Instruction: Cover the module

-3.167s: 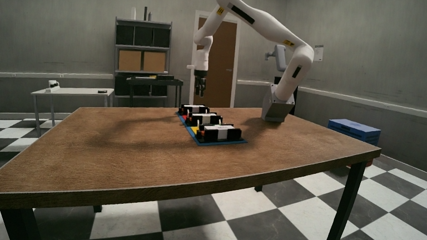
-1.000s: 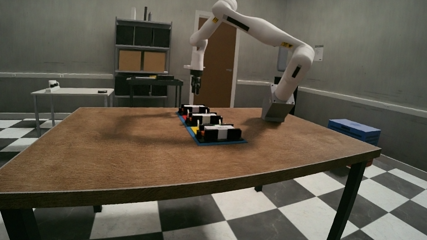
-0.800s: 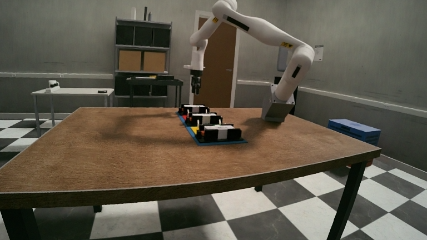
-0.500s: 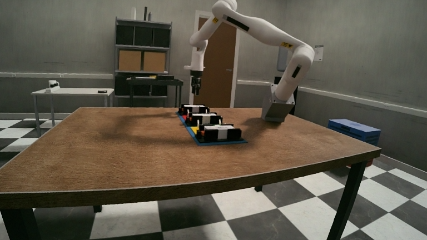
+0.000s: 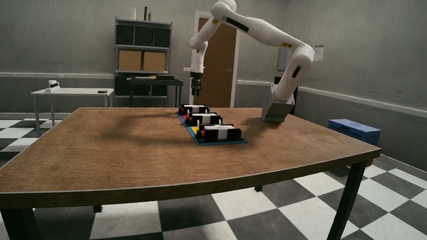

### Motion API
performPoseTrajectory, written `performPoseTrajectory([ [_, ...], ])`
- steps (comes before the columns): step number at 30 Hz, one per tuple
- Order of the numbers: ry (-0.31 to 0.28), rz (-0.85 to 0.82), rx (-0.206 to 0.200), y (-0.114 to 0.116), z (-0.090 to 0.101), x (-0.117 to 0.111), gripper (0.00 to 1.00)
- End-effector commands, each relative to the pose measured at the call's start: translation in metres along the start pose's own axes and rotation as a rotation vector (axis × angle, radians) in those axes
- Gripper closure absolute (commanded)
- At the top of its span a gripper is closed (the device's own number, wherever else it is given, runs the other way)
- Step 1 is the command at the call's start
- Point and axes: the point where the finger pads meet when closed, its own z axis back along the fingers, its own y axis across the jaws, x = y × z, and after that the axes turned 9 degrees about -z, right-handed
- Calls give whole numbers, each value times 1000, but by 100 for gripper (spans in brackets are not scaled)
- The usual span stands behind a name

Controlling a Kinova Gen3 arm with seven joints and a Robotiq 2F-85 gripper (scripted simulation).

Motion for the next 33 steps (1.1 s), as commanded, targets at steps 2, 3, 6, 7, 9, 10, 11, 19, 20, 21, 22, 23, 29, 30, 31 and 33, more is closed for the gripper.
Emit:
performPoseTrajectory([
  [2,2,0,2,0,-8,-1,0],
  [3,2,0,2,0,-10,-1,0],
  [6,2,0,2,0,-10,-1,0],
  [7,2,0,2,0,-10,-1,0],
  [9,2,0,2,0,-10,-1,0],
  [10,2,0,2,0,-10,-1,0],
  [11,2,0,2,1,-12,-1,0],
  [19,2,0,2,1,-28,-1,0],
  [20,2,0,2,1,-30,-1,0],
  [21,2,0,2,1,-30,-1,0],
  [22,2,0,2,1,-30,-1,0],
  [23,2,0,2,1,-30,-1,0],
  [29,2,0,2,1,-32,-1,0],
  [30,2,0,2,1,-33,-1,0],
  [31,2,0,2,1,-34,-1,0],
  [33,2,0,2,1,-36,-1,0],
])
